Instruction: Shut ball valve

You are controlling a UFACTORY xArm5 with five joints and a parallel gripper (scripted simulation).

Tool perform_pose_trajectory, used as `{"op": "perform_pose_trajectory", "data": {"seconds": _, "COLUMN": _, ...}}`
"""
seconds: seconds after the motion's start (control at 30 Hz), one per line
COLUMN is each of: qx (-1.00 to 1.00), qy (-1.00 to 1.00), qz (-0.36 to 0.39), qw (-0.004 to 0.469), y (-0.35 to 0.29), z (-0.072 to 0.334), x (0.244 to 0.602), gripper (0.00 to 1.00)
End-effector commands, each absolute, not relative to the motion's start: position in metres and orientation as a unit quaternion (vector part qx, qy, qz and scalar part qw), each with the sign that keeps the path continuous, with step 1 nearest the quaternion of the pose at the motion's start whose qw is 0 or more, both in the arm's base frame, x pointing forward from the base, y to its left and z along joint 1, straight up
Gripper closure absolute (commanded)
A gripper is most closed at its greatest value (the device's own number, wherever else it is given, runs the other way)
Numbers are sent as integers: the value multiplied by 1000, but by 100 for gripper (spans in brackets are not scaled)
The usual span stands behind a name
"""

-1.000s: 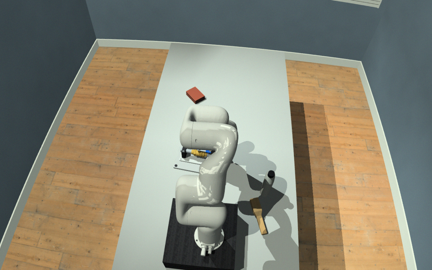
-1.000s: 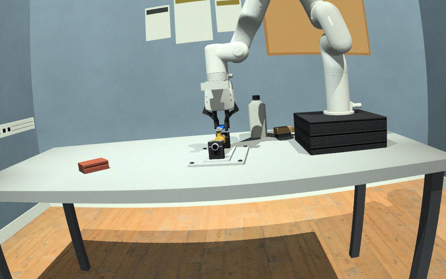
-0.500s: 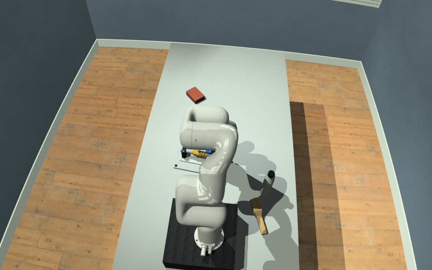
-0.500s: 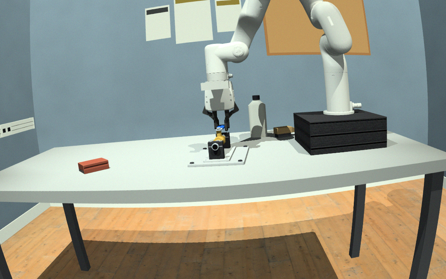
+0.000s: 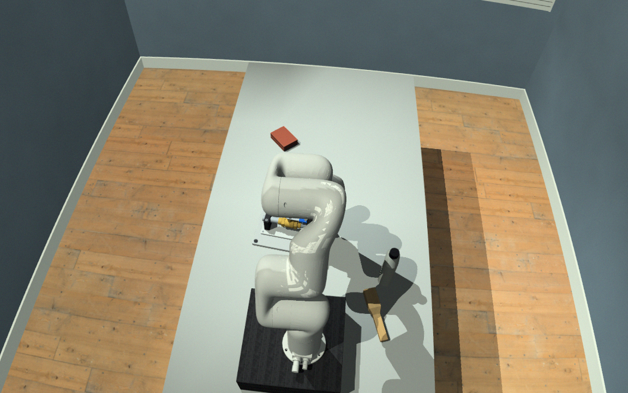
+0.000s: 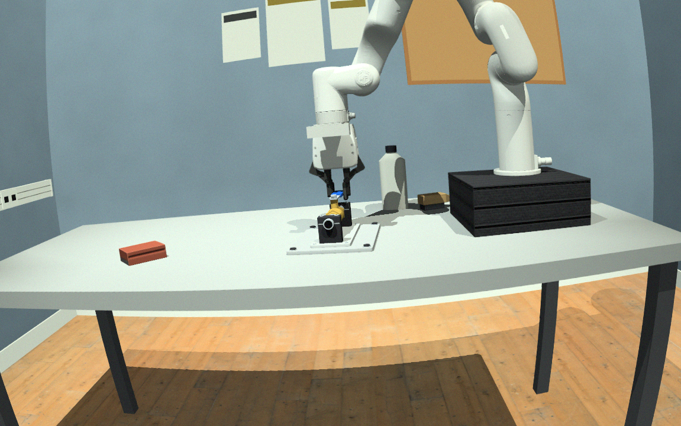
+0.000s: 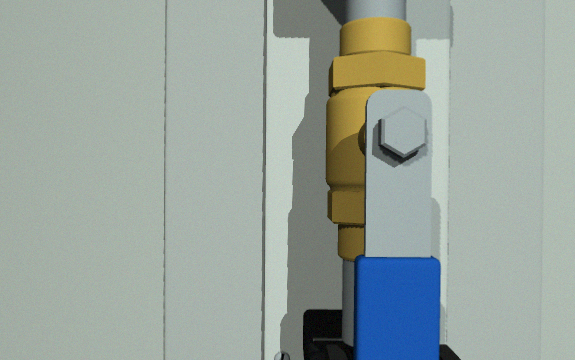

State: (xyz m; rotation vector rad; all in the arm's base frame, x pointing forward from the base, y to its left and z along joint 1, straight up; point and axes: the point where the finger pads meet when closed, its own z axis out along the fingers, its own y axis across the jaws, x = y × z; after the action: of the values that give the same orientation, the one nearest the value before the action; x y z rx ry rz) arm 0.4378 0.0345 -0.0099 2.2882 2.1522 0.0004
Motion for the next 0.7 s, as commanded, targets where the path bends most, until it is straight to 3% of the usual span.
{"op": "perform_pose_trajectory", "data": {"seconds": 0.0, "qx": 733, "qy": 680, "qz": 1, "qw": 1, "y": 35, "z": -9, "x": 438, "gripper": 100}}
{"op": "perform_pose_trajectory", "data": {"seconds": 0.67, "qx": 775, "qy": 632, "qz": 2, "qw": 1, "y": 36, "z": -9, "x": 428, "gripper": 100}}
